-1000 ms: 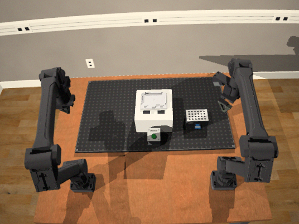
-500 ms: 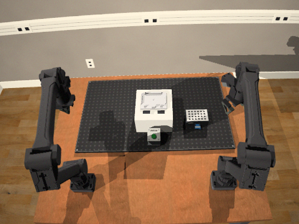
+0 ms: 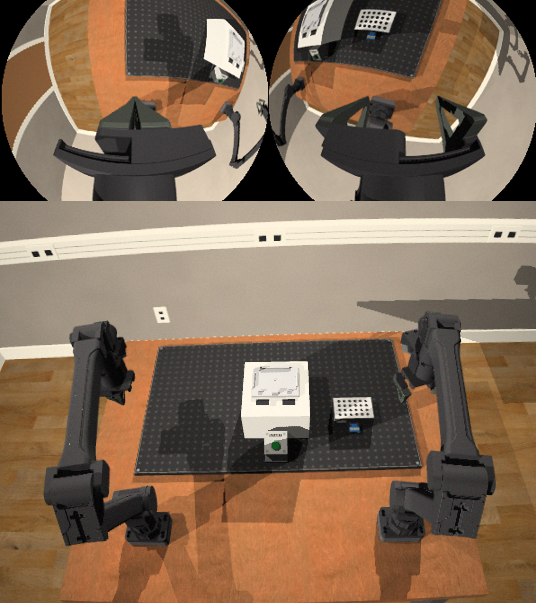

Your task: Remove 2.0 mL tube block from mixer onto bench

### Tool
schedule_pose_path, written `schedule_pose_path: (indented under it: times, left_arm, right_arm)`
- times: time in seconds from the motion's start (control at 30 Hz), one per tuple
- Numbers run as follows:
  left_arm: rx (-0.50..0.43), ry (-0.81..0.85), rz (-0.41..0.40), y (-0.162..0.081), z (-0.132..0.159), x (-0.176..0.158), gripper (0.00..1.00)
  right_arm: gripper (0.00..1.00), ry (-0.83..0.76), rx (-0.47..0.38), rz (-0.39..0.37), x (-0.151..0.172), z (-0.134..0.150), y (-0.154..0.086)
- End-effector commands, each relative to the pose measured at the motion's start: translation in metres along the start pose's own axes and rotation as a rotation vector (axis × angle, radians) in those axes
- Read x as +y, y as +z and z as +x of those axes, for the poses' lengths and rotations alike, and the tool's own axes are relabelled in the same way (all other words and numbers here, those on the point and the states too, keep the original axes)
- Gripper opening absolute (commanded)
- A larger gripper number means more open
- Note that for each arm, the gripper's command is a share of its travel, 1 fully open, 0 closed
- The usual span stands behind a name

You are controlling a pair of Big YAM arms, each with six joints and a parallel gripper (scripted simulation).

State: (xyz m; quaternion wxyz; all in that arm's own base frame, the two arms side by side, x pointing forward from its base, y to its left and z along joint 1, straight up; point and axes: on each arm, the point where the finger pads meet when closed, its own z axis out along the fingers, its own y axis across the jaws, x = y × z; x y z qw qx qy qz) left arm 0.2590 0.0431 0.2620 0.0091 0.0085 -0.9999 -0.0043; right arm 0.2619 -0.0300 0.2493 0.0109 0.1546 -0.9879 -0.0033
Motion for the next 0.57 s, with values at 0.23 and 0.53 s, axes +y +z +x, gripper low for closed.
schedule_pose_path:
  times: [0.23, 0.53]
  left_arm:
    - [-0.05, -0.002, -0.007, -0.0194, -0.0083, 0.003, 0.0]
    - [-0.05, -0.002, -0.007, -0.0194, -0.0083, 0.003, 0.0]
  right_arm:
    - [1.0, 0.134, -0.069, 0.029, -0.0039, -0.0198, -0.0239]
    - [1.0, 0.134, -0.069, 0.029, -0.0039, -0.0198, -0.0239]
